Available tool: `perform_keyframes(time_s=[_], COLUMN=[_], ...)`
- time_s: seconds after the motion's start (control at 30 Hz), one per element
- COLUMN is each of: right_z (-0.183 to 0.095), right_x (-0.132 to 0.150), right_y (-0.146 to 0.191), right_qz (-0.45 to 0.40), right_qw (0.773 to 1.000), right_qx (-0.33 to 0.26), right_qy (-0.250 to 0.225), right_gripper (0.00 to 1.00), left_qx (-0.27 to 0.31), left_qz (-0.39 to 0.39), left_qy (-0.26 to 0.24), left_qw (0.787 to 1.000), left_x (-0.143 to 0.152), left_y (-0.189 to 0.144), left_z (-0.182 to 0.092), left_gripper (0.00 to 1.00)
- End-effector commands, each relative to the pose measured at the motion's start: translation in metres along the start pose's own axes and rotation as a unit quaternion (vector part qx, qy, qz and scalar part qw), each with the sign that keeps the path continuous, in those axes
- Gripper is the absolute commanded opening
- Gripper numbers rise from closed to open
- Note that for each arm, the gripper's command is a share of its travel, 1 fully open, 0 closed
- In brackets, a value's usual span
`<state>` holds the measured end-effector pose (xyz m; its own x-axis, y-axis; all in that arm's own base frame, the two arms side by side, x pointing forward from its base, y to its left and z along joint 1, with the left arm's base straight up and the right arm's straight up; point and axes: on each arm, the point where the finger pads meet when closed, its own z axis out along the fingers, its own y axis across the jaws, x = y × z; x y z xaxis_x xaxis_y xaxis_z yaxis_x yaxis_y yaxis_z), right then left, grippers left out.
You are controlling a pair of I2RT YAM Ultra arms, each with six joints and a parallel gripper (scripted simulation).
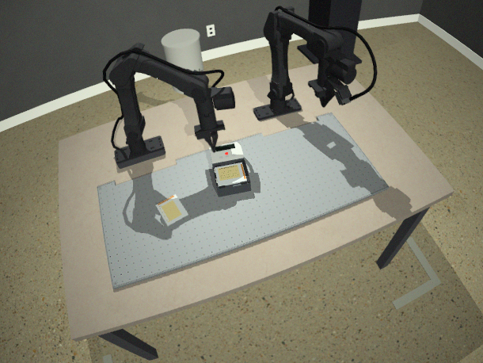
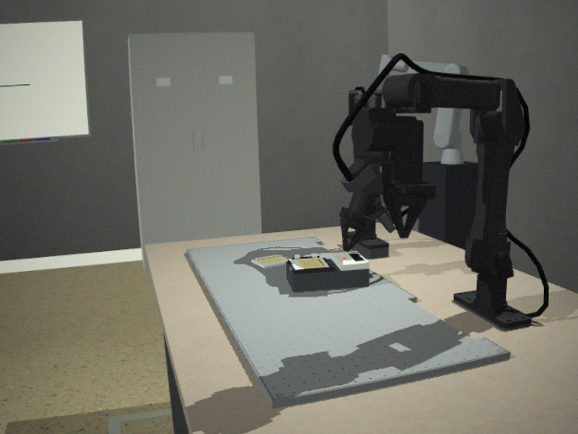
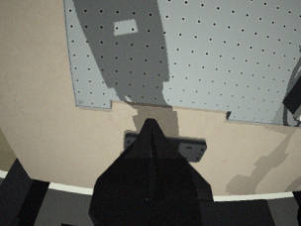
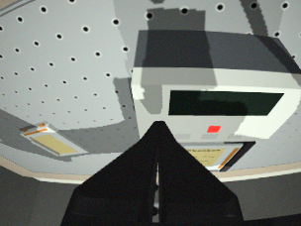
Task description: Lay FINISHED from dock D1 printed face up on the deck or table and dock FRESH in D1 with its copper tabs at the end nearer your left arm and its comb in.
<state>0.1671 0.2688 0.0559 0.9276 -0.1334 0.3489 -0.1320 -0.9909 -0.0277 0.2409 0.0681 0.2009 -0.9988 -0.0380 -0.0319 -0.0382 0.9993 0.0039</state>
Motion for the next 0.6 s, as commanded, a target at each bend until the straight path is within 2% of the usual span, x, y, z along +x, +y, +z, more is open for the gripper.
perform_keyframes(time_s=[0.0,0.57], right_z=[0.0061,0.0118], right_x=[-0.0034,-0.0055], right_y=[0.0003,0.0005], right_qz=[-0.010,-0.010], right_qw=[1.000,1.000], right_qx=[-0.003,-0.003], right_qy=[0.004,0.004], right_gripper=[0.00,0.00], left_qx=[0.002,0.002], left_qz=[-0.002,-0.002], left_qy=[0.016,0.016], left_qw=[1.000,1.000], left_x=[0.0034,0.0034], left_y=[0.0023,0.0023], left_z=[-0.0063,-0.0063], left_gripper=[0.00,0.00])
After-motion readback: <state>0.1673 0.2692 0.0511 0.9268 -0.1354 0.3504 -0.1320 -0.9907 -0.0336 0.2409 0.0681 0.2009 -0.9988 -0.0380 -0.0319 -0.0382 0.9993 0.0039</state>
